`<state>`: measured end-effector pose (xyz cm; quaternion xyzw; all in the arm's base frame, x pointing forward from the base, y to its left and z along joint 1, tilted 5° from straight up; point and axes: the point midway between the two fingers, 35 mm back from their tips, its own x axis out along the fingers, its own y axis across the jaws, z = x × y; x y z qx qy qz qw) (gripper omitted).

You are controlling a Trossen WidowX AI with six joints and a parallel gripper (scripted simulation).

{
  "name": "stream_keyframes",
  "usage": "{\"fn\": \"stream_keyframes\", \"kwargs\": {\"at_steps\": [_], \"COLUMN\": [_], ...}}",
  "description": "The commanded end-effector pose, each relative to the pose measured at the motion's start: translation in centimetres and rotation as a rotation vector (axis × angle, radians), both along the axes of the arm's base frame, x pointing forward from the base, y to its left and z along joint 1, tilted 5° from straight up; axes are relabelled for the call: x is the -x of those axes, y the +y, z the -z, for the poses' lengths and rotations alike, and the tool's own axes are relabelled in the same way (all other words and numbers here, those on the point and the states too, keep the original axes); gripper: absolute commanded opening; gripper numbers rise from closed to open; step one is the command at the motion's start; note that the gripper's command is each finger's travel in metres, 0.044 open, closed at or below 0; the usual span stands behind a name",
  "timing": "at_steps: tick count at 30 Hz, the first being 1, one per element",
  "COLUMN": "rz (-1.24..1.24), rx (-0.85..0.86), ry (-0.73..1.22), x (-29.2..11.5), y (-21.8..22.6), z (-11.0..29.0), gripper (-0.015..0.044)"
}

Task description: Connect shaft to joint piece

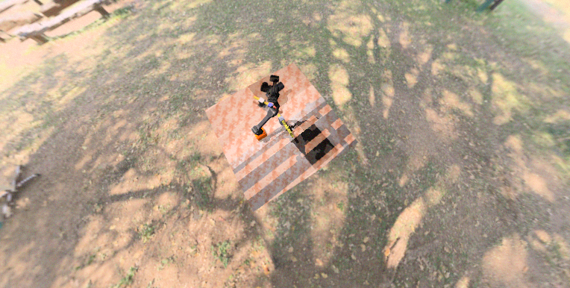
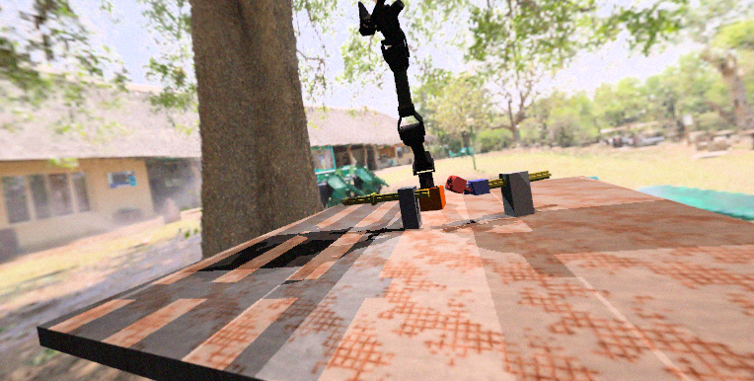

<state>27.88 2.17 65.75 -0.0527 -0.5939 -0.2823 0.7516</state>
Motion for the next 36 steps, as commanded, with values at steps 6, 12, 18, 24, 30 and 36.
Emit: {"fn": "stream_keyframes", "kwargs": {"at_steps": [6, 12, 18, 24, 30, 36], "rz": [-0.017, -0.065, -0.124, -0.171, -0.209, -0.229], "rx": [-0.004, -0.032, -0.086, -0.132, -0.194, -0.255], "ry": [-0.033, -0.120, -0.219, -0.295, -0.349, -0.365], "x": [1.7, 6.1, 10.5, 14.4, 17.9, 20.6], "y": [0.8, 1.9, 2.0, 1.6, 0.5, -1.2], "z": [-0.6, -1.7, -2.0, -2.3, -2.4, -2.5], "gripper": [0.0440, 0.0440, 0.0440, 0.0440, 0.0440, 0.0440]}}
